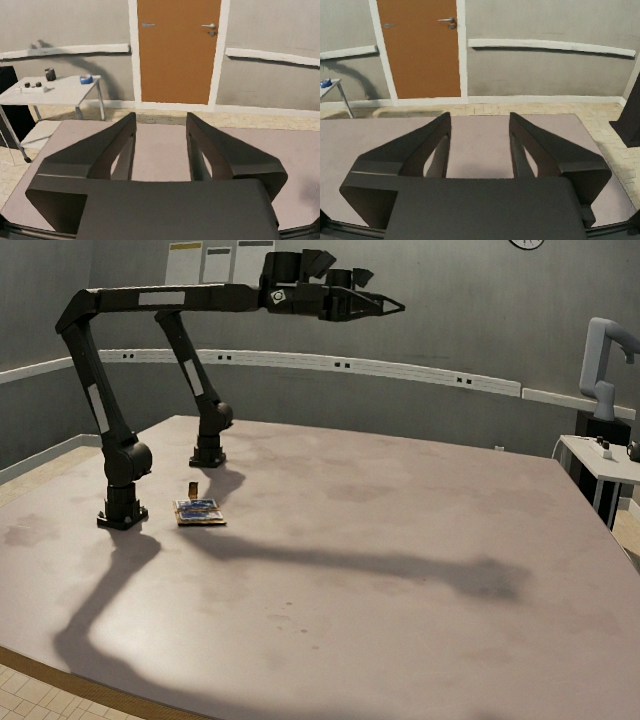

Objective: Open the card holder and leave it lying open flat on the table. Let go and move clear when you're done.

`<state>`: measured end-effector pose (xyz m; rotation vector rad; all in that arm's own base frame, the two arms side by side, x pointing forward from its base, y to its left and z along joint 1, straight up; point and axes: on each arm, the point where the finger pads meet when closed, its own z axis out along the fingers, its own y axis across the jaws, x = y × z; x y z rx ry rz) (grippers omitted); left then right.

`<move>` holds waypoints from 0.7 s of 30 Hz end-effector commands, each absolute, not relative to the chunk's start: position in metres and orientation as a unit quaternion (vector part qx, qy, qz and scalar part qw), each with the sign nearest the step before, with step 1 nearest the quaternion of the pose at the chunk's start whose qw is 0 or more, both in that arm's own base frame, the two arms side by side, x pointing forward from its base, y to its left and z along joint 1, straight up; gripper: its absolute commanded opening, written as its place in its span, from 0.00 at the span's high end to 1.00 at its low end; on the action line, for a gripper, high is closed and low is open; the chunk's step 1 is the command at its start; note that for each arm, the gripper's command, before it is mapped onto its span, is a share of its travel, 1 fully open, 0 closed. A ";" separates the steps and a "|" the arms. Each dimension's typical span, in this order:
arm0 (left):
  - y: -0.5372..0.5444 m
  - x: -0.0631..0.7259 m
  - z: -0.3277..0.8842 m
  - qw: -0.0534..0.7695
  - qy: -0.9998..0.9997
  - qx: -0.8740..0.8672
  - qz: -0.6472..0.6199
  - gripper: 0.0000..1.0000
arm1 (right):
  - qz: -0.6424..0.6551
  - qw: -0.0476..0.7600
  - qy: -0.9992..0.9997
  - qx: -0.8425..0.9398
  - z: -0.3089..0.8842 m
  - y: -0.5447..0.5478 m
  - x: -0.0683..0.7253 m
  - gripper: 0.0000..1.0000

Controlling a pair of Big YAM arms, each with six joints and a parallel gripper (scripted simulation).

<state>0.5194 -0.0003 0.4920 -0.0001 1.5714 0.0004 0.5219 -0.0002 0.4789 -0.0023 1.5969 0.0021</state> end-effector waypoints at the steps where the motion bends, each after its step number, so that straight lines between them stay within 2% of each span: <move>1: -0.007 0.515 0.510 0.720 0.694 0.000 -0.008 0.64 | 0.000 0.737 0.676 0.009 0.550 -0.007 0.516 0.57; 11: -0.007 0.515 0.510 0.720 0.694 0.000 -0.008 0.64 | 0.005 0.719 0.695 0.000 0.505 0.004 0.517 0.57; 19: -0.007 0.515 0.510 0.720 0.694 0.000 -0.008 0.64 | 0.003 0.722 0.692 -0.001 0.508 0.004 0.512 0.57; 21: -0.007 0.515 0.510 0.720 0.694 0.000 -0.008 0.64 | 0.004 0.735 0.678 -0.002 0.542 0.005 0.517 0.57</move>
